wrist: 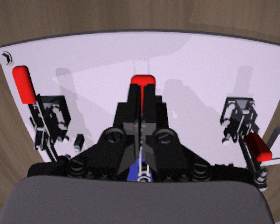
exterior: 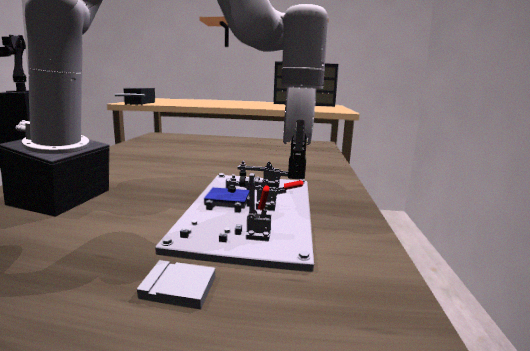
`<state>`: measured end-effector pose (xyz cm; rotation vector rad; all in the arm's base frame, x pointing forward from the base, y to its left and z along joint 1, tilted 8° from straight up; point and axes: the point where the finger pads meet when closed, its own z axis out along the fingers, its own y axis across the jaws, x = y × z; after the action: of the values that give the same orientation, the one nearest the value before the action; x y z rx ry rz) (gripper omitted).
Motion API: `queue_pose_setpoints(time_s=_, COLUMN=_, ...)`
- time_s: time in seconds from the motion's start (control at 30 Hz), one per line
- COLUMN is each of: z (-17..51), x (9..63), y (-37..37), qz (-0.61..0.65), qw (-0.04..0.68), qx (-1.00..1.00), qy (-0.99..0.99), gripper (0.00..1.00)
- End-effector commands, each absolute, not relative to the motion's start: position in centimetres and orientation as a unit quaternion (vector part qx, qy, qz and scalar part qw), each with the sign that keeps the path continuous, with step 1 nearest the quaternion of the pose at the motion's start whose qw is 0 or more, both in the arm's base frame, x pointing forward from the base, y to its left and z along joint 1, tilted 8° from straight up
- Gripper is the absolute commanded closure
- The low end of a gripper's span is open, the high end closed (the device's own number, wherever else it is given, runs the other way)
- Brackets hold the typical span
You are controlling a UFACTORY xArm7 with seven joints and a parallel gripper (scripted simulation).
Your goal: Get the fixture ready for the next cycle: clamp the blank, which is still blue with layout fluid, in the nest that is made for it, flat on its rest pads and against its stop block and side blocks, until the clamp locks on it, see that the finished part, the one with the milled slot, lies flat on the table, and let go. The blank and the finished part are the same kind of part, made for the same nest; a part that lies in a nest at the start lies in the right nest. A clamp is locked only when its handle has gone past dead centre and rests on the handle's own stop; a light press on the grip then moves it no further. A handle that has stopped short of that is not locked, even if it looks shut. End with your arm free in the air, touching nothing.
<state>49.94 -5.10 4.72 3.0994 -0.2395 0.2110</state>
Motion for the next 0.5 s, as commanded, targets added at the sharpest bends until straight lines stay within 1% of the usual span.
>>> queue_pose_setpoints(time_s=0.0, z=4.86, x=49.98, y=-5.11, qz=0.070, qw=0.013, qx=0.995, qy=-0.077, gripper=1.00)
queue_pose_setpoints(time_s=0.47, z=5.11, x=49.90, y=-5.10, qz=0.070, qw=0.013, qx=0.995, qy=-0.077, gripper=1.00)
